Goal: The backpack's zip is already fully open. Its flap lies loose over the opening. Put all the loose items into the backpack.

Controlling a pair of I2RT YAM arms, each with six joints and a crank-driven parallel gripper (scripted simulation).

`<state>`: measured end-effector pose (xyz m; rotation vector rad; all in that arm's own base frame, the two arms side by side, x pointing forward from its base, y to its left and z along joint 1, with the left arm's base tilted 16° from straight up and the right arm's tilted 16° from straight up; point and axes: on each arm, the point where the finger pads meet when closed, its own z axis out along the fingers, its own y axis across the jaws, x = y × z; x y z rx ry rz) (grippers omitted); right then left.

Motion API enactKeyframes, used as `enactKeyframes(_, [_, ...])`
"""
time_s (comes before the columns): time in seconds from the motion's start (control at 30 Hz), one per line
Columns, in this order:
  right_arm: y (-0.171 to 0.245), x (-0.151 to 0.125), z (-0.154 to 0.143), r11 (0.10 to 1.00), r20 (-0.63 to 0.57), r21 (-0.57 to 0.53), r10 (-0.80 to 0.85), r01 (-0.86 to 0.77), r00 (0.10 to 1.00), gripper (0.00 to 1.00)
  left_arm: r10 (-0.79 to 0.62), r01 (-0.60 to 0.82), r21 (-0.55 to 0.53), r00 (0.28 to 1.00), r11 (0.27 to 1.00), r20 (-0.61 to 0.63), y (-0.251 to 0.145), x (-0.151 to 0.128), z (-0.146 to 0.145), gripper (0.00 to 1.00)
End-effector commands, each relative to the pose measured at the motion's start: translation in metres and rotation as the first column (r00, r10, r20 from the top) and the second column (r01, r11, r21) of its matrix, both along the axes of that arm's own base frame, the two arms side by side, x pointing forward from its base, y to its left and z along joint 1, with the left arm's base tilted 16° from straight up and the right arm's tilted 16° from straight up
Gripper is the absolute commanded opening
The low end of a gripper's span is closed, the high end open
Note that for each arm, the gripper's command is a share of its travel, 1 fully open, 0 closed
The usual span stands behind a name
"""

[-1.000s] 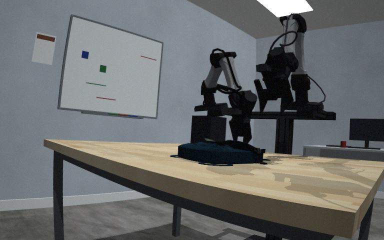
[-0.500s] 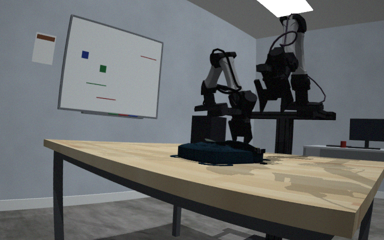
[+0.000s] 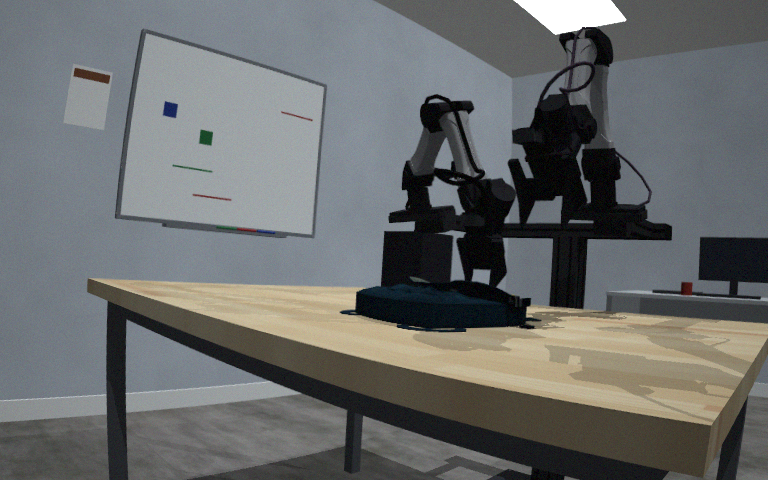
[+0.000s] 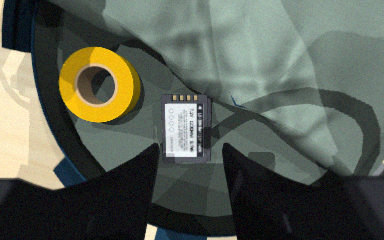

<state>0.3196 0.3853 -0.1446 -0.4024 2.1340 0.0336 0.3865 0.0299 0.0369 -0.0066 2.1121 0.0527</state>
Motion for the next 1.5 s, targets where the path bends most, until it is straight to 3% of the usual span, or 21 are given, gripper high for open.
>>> enactKeyframes(0.0, [0.010,-0.011,0.027,0.999,0.022,0.039,0.000,0.000,1.000,0.54,-0.006,0.006,0.002,1.000,1.000,0.020,-0.001,0.001,0.006,0.90])
enactKeyframes(1.13, [-0.012,-0.093,0.078,0.999,0.018,0.036,0.000,-0.001,1.000,0.54,-0.006,0.006,0.002,1.000,1.000,0.020,-0.002,0.001,0.006,0.90])
enactKeyframes(1.27, [-0.016,-0.085,0.079,0.999,0.020,0.041,-0.019,0.018,1.000,0.54,-0.006,0.006,0.002,1.000,1.000,0.020,-0.002,0.002,0.006,0.90])
enactKeyframes(1.3, [-0.024,-0.086,0.078,0.999,0.020,0.040,-0.020,0.019,1.000,0.90,-0.006,0.006,0.002,1.000,1.000,0.020,-0.002,0.002,0.006,0.90])
enactKeyframes(1.47, [-0.038,-0.092,0.078,0.998,0.017,0.056,-0.004,0.003,1.000,0.90,-0.006,0.006,0.002,1.000,1.000,0.020,-0.002,0.002,0.006,0.90])
